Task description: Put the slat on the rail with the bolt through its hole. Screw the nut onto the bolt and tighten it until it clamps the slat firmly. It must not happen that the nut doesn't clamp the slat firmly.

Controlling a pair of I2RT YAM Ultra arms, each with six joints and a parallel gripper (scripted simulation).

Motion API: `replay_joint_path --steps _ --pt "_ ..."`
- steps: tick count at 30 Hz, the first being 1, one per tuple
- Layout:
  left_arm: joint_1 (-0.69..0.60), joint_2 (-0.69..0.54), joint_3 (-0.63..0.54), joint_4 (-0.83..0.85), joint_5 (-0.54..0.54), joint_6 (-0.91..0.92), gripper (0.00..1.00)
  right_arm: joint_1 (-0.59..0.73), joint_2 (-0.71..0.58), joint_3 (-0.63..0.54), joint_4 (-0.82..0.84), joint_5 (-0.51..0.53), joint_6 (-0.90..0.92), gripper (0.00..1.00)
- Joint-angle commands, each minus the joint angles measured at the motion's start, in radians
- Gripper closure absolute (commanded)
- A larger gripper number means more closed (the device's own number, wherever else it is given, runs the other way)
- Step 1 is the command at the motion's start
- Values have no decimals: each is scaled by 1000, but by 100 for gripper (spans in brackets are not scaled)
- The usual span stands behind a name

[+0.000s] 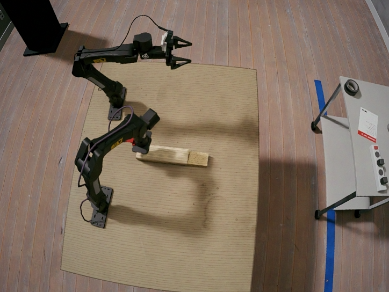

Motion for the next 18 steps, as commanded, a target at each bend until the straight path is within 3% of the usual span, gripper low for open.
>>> replay_joint_path --steps 1,18 --pt "5 -10 3 13 8 3 0 0 3 -17 24 -3 5 88" --pt "5 -10 3 13 8 3 0 0 11 -47 62 -3 5 88"
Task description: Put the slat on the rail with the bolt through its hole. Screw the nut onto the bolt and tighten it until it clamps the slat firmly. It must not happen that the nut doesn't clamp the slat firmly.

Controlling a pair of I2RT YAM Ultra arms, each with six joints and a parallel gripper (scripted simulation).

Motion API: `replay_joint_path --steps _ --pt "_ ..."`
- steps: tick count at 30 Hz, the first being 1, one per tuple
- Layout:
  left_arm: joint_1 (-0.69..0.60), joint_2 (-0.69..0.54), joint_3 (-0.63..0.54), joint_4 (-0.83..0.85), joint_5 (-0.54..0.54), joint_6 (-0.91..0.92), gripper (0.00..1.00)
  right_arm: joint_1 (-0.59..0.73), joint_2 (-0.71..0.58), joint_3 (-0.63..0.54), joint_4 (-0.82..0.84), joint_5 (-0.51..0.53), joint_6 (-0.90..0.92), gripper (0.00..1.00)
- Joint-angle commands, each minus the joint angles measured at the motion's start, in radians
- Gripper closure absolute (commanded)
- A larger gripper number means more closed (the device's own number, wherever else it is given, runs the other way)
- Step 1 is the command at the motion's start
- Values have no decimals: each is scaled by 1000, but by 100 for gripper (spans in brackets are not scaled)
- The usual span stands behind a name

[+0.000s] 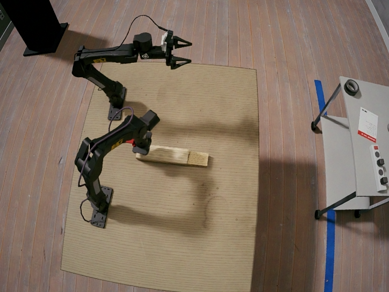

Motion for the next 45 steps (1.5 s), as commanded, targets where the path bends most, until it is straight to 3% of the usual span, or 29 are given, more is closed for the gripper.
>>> replay_joint_path --steps 1,45 --pt "5 -10 3 13 8 3 0 0 12 -18 25 -3 5 88" --pt "5 -10 3 13 8 3 0 0 10 -26 31 -4 1 88"
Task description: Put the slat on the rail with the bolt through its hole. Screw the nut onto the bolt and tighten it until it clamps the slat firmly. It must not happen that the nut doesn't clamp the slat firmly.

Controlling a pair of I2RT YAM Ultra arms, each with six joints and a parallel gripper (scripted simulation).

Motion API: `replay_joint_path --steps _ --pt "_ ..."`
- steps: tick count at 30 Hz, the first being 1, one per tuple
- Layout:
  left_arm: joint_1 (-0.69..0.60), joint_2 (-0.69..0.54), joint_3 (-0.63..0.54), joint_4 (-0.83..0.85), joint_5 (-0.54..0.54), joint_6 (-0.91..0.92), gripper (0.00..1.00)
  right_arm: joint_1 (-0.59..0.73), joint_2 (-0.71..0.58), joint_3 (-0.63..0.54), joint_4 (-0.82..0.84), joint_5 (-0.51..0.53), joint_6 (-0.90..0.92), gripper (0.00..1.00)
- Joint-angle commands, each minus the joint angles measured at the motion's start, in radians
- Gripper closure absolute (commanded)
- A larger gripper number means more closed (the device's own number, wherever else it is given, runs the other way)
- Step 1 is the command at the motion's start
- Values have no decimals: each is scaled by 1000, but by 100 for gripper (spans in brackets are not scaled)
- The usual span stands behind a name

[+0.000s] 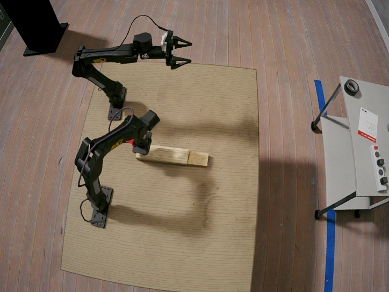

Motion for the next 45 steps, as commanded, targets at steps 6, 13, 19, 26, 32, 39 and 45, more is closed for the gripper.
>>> replay_joint_path --steps 6,13,19,26,32,39,45 --pt "5 -10 3 13 8 3 0 0 11 -21 23 -4 1 88" --pt "5 -10 3 13 8 3 0 0 10 -20 21 -4 4 88" --pt "5 -10 3 13 8 3 0 0 10 -18 18 -4 5 88" --pt "5 -10 3 13 8 3 0 0 10 -17 17 -4 77 88" --pt "5 -10 3 13 8 3 0 0 10 -16 16 -4 155 88" --pt "5 -10 3 13 8 3 0 -1 10 -16 16 -5 293 88" --pt "5 -10 3 13 8 3 0 -1 11 -16 16 -5 392 88"
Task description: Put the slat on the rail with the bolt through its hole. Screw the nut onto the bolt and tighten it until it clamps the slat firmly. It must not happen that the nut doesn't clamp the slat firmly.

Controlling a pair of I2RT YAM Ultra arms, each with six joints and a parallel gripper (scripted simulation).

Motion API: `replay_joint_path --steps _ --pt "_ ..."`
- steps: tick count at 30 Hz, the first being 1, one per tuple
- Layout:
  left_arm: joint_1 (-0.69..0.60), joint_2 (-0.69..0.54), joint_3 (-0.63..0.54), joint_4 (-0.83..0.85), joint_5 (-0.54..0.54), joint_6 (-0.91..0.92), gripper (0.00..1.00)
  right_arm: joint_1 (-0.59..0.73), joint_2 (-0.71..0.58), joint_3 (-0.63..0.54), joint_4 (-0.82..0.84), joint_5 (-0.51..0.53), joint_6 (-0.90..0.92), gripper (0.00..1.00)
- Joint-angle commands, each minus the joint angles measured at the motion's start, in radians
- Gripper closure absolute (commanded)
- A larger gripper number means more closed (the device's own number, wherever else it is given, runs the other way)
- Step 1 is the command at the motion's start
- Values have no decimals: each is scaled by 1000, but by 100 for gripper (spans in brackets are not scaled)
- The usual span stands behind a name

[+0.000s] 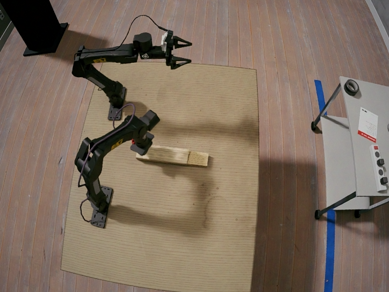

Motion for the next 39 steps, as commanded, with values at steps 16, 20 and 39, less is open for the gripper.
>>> replay_joint_path --steps 16,20,39 --pt "5 -10 3 13 8 3 0 -1 11 -16 16 -5 374 88" --pt "5 -10 3 13 8 3 0 0 10 -16 17 -4 416 88" --pt "5 -10 3 13 8 3 0 -1 11 -16 17 -5 754 88"
